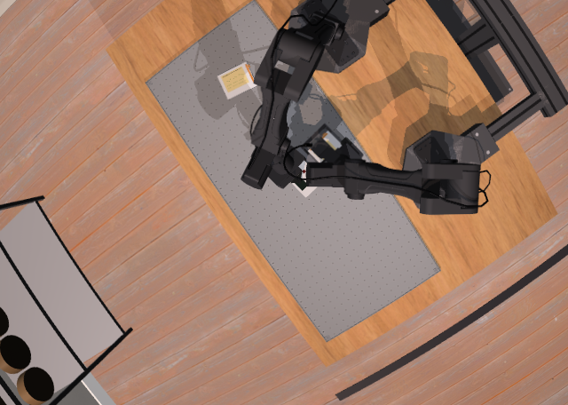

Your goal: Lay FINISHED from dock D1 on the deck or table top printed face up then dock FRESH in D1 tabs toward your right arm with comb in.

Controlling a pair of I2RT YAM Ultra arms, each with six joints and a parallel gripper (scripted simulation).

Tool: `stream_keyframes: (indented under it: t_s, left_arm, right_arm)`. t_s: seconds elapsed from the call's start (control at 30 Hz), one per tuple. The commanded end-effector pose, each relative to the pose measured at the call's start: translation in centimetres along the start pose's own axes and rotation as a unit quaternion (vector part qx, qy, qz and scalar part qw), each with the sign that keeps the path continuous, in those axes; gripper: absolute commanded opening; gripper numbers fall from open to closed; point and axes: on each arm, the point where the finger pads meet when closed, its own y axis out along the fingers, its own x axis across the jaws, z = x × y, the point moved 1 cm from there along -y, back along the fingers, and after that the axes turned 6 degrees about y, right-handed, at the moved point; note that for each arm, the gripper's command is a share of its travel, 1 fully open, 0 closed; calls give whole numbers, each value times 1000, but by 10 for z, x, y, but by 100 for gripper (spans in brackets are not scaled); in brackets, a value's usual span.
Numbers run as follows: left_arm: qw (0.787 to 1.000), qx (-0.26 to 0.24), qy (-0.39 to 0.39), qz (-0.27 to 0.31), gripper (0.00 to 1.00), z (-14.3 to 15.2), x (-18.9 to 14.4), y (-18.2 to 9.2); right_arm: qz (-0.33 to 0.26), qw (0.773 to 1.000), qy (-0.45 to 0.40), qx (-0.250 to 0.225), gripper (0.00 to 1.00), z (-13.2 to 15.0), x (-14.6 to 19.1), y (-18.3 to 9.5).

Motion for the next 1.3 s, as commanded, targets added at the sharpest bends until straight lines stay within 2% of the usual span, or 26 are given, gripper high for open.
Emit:
stream_keyframes:
  t_s: [0.0,1.27]
  left_arm:
    - [1000,-8,4,-3,0,-9,4,-1]
    - [1000,-8,4,-3,0,-15,4,1]
  right_arm:
    - [50,992,50,-104,0,-56,-43,16]
    - [50,992,50,-104,0,-56,-43,16]
